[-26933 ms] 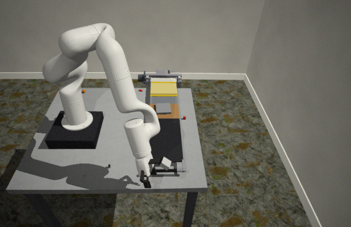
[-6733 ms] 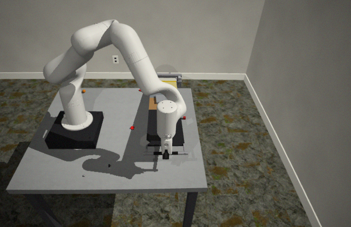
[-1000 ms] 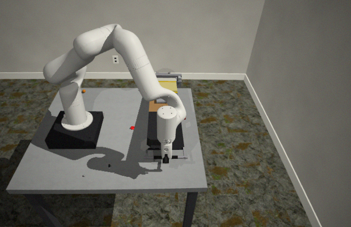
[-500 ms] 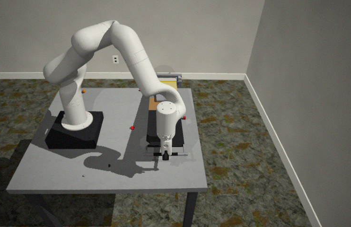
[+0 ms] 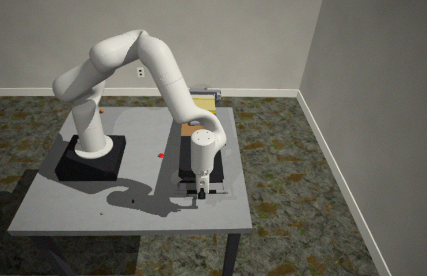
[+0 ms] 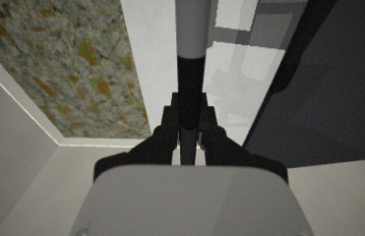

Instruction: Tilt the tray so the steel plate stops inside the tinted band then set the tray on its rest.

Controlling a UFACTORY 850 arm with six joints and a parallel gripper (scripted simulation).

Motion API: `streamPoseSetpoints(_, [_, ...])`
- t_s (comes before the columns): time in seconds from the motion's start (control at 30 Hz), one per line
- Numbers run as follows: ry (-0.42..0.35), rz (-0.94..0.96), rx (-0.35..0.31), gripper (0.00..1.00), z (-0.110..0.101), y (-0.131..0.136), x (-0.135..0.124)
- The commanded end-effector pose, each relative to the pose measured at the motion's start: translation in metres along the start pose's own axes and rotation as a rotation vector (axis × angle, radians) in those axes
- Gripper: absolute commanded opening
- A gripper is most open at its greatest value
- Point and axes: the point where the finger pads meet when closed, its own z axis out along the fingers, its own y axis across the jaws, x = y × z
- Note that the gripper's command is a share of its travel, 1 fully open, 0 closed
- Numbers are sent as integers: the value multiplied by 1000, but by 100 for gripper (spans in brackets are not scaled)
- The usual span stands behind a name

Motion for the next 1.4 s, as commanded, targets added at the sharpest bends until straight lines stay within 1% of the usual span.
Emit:
streamPoseSetpoints(0.0, [-2,0,2,0,0,-1,-1])
streamPoseSetpoints(0.13, [-2,0,2,0,1,-1,-1])
streamPoseSetpoints(0.17, [-2,0,2,0,-7,0,-1])
streamPoseSetpoints(0.2, [-2,0,2,0,-21,2,-1])
streamPoseSetpoints(0.27, [-2,0,2,0,-59,8,-1])
streamPoseSetpoints(0.3, [-2,0,2,0,-73,11,-1])
streamPoseSetpoints(0.33, [-2,0,2,0,-78,12,-1])
streamPoseSetpoints(0.37, [-2,0,2,0,-73,11,-1])
streamPoseSetpoints(0.4, [-2,0,2,0,-59,8,-1])
streamPoseSetpoints(0.47, [-2,0,2,0,-21,2,-1])
streamPoseSetpoints(0.5, [-2,0,2,0,-7,0,-1])
streamPoseSetpoints(0.53, [-2,0,2,0,-2,-1,-1])
streamPoseSetpoints(1.27, [-2,0,2,0,6,-1,-1])
streamPoseSetpoints(1.3, [-2,0,2,0,-3,0,-1])
streamPoseSetpoints(1.33, [-2,0,2,0,-16,1,-1])
streamPoseSetpoints(1.37, [-2,0,2,0,-35,4,-1])
